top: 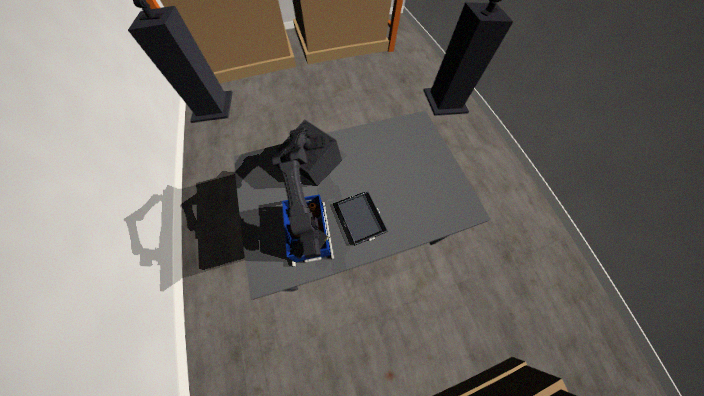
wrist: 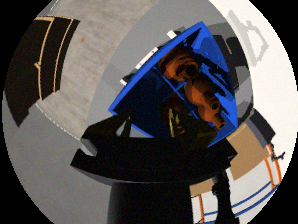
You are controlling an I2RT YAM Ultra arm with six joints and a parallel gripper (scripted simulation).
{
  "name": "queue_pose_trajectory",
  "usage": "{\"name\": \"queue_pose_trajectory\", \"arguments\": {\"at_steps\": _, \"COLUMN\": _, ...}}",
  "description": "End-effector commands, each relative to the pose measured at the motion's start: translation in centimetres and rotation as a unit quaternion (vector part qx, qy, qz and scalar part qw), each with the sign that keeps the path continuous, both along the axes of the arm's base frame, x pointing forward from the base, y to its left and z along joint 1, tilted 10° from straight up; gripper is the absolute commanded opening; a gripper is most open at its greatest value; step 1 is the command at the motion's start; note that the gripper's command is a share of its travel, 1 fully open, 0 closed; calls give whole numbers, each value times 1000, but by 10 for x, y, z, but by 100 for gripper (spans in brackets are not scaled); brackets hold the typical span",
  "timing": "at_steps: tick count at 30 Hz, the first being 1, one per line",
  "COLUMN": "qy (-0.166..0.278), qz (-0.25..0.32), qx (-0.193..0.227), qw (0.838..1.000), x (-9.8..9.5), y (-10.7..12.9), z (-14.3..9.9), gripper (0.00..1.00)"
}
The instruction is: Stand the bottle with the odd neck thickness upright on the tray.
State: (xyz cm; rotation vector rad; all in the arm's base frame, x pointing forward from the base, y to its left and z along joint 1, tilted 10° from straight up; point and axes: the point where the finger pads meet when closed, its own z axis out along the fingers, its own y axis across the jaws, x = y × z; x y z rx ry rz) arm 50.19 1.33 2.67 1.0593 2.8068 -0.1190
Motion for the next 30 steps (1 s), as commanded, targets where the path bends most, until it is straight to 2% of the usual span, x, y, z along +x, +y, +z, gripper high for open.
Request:
{"name": "queue_pose_trajectory", "arguments": {"at_steps": 1, "qy": -14, "qz": 3, "qx": 1, "qw": 1000, "x": 7, "y": 1, "z": 12, "gripper": 61}}
{"name": "queue_pose_trajectory", "arguments": {"at_steps": 3, "qy": -21, "qz": 3, "qx": 1, "qw": 1000, "x": 9, "y": 1, "z": 19, "gripper": 61}}
{"name": "queue_pose_trajectory", "arguments": {"at_steps": 30, "qy": -25, "qz": 3, "qx": 1, "qw": 1000, "x": 9, "y": 1, "z": 23, "gripper": 61}}
